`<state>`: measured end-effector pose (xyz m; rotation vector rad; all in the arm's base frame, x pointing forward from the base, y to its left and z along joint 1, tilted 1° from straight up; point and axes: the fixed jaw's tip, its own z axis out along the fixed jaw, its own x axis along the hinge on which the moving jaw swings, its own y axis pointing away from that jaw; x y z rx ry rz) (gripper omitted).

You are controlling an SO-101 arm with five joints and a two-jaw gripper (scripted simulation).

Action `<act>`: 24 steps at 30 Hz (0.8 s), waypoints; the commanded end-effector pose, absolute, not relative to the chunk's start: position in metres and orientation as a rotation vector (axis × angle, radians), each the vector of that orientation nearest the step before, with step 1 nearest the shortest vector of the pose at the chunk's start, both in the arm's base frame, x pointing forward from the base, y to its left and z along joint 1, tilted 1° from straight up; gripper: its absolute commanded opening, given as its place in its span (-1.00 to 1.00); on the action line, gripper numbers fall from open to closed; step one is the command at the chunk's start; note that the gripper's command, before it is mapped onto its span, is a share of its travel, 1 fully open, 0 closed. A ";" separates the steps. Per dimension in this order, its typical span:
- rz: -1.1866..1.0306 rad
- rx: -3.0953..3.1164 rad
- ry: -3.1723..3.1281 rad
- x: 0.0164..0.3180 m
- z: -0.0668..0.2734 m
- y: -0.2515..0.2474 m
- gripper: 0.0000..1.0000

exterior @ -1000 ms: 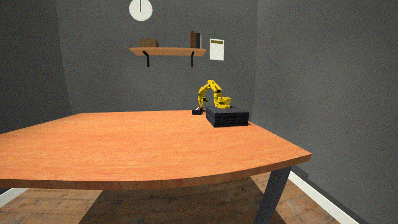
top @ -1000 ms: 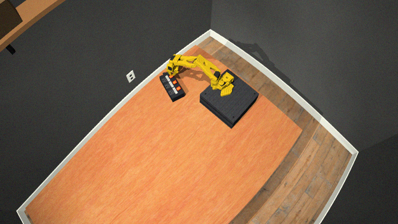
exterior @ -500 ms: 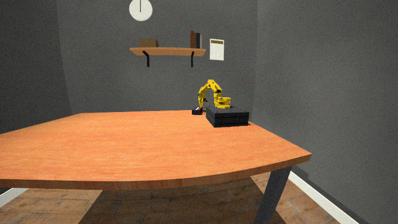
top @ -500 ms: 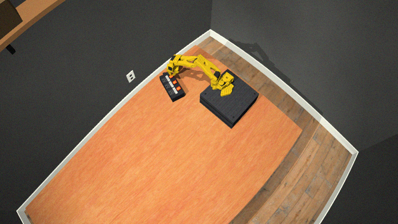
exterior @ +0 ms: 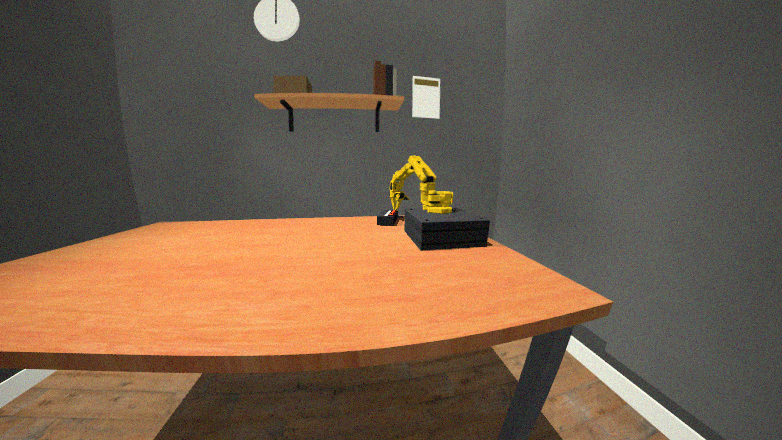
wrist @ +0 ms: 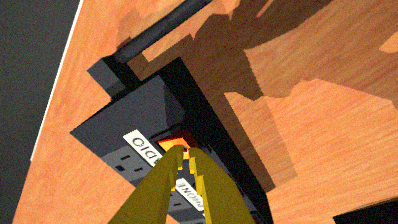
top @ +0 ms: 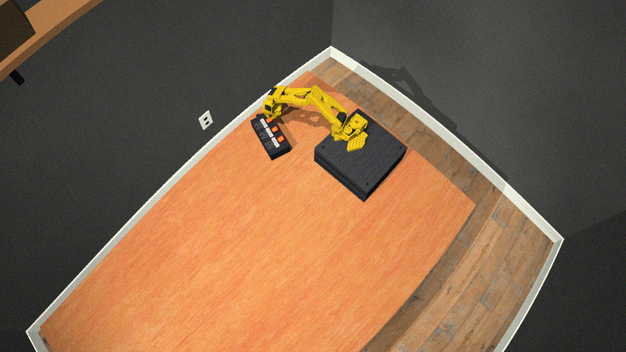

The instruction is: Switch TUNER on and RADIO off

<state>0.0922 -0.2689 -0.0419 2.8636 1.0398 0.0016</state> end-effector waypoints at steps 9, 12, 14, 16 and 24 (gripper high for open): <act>0.001 2.980 1.024 0.079 -0.072 -0.251 -1.00; 0.001 2.980 1.024 0.078 -0.073 -0.250 -1.00; 0.001 2.980 1.023 0.078 -0.073 -0.250 -1.00; 0.001 2.980 1.023 0.078 -0.073 -0.250 -1.00; 0.001 2.981 1.022 0.078 -0.076 -0.249 -1.00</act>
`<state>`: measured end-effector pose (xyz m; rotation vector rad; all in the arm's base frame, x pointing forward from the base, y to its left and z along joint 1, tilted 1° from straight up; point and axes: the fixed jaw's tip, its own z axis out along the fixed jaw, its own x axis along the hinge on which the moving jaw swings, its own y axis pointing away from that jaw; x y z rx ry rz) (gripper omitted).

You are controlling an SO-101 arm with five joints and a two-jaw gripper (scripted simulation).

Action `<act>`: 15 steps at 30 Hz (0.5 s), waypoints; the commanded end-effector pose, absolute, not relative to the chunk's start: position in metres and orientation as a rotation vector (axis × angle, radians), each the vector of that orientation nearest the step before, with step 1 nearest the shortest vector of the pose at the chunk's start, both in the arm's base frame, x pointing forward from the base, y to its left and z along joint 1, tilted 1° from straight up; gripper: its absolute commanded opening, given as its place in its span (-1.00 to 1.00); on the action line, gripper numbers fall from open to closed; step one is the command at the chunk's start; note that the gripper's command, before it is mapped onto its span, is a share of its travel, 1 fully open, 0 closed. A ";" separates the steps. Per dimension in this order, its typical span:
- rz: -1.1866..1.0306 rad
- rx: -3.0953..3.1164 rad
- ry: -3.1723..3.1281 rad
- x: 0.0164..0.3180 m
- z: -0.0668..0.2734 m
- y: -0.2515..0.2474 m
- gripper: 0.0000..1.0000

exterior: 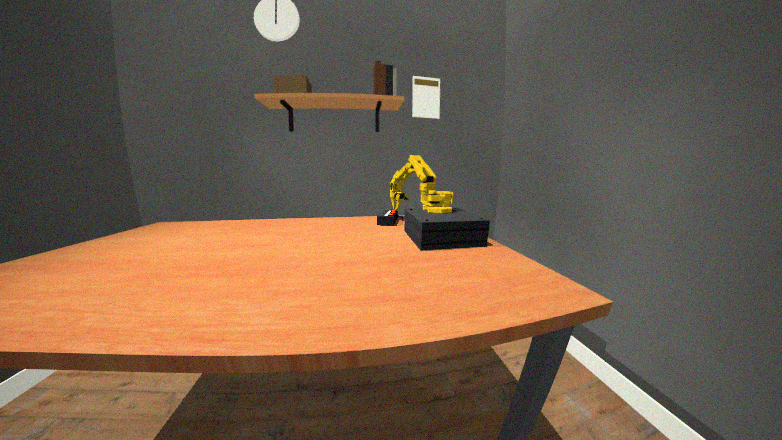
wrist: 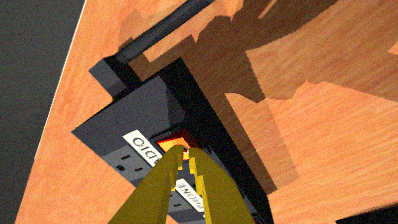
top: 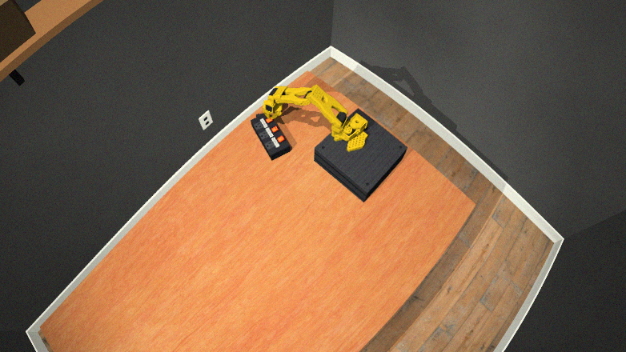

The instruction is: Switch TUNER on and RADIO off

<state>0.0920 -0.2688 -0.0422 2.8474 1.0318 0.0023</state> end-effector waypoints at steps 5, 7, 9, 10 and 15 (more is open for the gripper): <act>0.001 2.982 1.020 0.077 -0.077 -0.248 -1.00; 0.001 2.982 1.020 0.077 -0.077 -0.248 -1.00; 0.001 2.982 1.020 0.077 -0.077 -0.248 -1.00; 0.001 2.982 1.020 0.077 -0.077 -0.248 -1.00; 0.001 2.982 1.019 0.077 -0.079 -0.247 -1.00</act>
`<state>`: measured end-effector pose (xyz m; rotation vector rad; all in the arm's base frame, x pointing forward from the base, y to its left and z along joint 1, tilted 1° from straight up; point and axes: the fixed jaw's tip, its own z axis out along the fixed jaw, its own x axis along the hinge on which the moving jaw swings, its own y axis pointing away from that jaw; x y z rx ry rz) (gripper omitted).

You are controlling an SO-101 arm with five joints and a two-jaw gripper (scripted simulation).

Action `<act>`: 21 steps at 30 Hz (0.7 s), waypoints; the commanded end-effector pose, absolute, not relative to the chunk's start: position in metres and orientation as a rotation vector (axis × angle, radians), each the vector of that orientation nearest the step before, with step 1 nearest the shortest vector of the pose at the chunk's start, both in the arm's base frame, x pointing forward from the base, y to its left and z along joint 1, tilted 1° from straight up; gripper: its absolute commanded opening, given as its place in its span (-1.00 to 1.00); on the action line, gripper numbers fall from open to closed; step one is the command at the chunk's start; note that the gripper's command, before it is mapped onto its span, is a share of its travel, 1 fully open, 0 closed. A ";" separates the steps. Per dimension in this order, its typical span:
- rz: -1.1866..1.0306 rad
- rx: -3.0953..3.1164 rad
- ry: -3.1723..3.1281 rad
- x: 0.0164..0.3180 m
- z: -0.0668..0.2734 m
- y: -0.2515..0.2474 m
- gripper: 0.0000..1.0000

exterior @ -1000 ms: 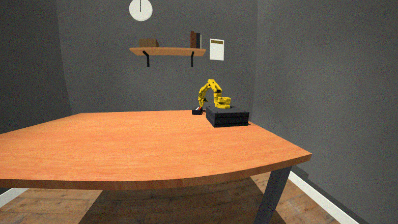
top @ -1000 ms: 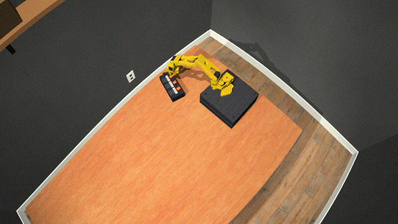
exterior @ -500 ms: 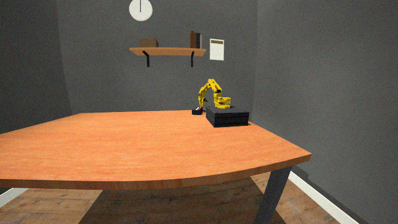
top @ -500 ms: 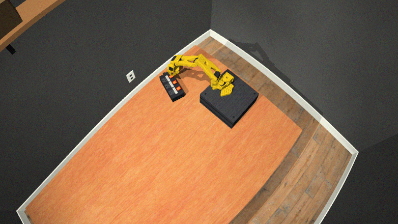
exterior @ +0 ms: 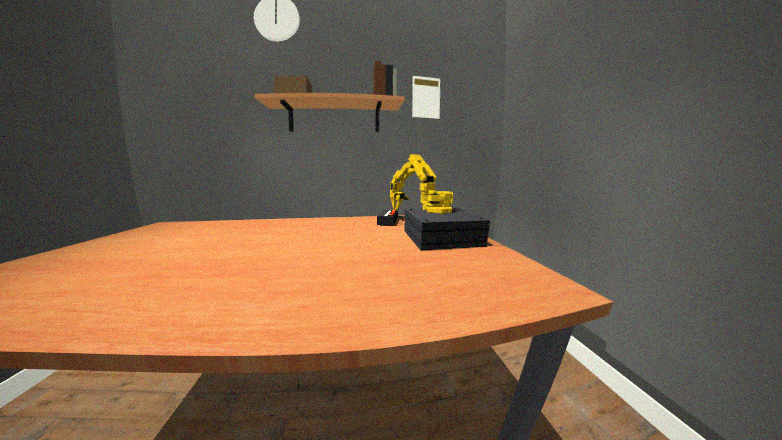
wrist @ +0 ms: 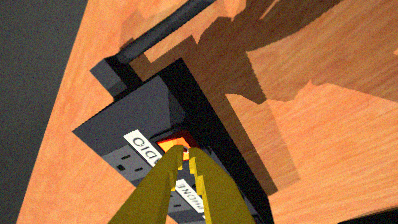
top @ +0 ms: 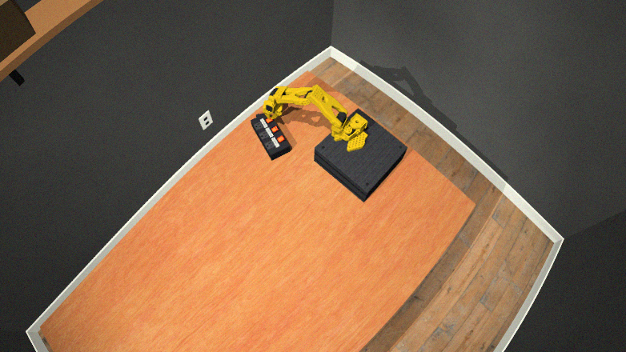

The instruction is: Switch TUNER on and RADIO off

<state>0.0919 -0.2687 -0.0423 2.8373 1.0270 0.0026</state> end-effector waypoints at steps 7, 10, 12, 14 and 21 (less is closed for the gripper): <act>0.001 2.983 1.017 0.076 -0.081 -0.246 -1.00; 0.001 2.983 1.017 0.076 -0.081 -0.246 -1.00; 0.001 2.983 1.017 0.076 -0.081 -0.246 -1.00; 0.001 2.983 1.017 0.076 -0.082 -0.246 -1.00; 0.001 2.983 1.015 0.075 -0.084 -0.244 -1.00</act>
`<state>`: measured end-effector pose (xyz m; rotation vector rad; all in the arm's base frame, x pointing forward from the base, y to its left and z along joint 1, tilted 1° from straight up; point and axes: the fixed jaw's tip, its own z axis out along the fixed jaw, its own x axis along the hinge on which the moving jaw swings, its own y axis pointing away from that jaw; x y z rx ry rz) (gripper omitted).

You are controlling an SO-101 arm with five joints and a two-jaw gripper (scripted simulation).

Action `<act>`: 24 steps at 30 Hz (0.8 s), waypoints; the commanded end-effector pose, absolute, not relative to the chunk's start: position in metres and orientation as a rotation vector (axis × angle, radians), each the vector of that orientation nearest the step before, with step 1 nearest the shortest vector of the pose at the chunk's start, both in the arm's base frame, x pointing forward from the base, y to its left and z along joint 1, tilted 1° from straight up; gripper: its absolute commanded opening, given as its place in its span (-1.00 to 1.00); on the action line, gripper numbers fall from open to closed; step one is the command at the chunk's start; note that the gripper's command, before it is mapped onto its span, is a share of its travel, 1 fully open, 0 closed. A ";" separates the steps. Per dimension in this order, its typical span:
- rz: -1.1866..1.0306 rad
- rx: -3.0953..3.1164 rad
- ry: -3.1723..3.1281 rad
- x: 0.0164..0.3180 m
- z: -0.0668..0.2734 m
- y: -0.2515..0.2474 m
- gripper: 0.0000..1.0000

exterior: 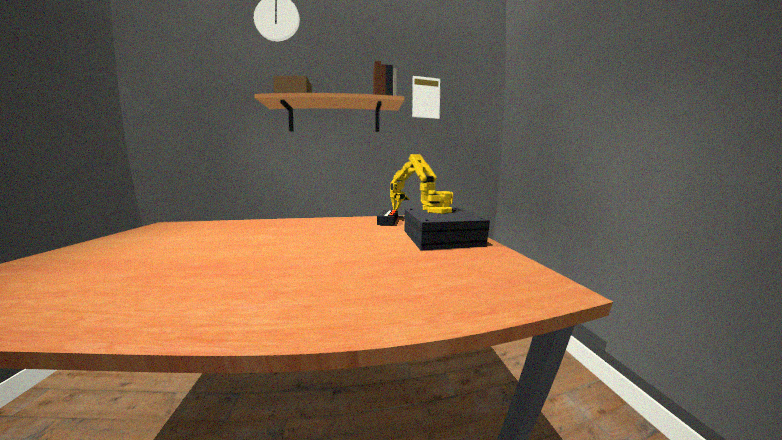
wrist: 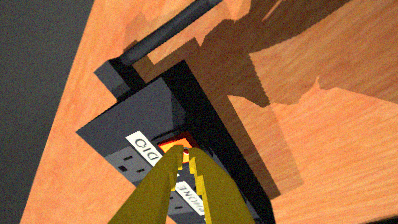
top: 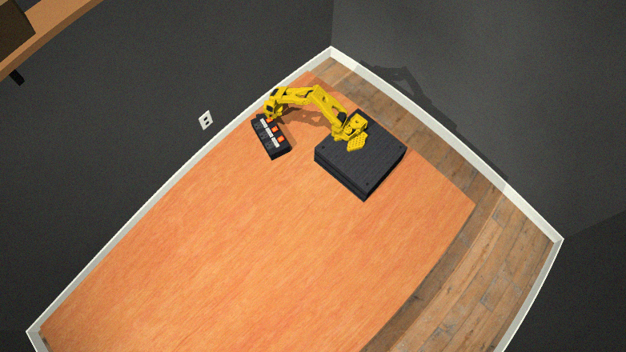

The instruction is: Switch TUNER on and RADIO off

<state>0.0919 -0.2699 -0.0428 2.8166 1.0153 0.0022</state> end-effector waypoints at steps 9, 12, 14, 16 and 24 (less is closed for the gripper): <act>0.001 2.983 1.015 0.075 -0.085 -0.244 -1.00; 0.001 2.984 1.014 0.074 -0.086 -0.243 -1.00; 0.001 2.984 1.014 0.074 -0.087 -0.242 -1.00; 0.001 2.984 1.014 0.074 -0.088 -0.241 -1.00; 0.001 2.984 1.013 0.073 -0.089 -0.239 -1.00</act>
